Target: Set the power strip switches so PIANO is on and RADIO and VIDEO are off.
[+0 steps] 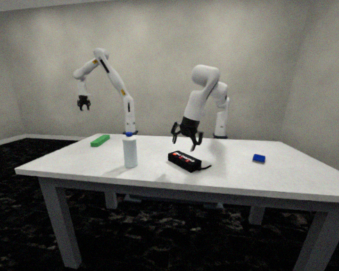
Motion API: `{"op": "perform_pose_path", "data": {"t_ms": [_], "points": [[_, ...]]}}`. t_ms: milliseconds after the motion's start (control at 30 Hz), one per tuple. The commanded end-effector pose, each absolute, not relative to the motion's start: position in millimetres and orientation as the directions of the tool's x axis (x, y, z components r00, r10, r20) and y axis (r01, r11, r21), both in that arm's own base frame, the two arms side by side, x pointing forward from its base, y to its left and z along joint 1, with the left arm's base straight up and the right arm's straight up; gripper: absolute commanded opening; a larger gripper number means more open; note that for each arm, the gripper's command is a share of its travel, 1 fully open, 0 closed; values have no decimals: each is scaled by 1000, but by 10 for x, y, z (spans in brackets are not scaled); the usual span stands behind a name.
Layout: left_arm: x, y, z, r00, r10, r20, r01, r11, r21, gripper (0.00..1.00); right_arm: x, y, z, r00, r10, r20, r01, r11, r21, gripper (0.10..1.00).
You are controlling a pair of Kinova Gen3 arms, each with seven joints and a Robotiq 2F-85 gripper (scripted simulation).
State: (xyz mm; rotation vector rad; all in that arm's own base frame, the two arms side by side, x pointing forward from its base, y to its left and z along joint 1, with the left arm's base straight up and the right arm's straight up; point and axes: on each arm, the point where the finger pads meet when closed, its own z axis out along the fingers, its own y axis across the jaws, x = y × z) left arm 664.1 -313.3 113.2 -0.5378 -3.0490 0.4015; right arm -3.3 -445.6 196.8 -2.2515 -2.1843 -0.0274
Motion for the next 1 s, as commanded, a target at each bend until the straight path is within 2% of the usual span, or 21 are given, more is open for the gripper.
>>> {"op": "perform_pose_path", "data": {"t_ms": [0, 633, 967], "points": [[6607, -3176, 1148, -941, 339, -18, 331, 906, -265, 1000, -84, -4500, 2000, 19, 1000, 0, 1000, -19, 0, 1000], [6621, -3122, 1173, -946, 324, -17, 319, 918, -237, 1000, -33, -4460, 1977, 30, 999, 14, 999, -30, 9, 1000], [6450, -3065, 1585, -994, 112, 8, 111, 991, -80, 1000, -33, -4460, 1977, 30, 999, 14, 999, -30, 9, 1000]]}}
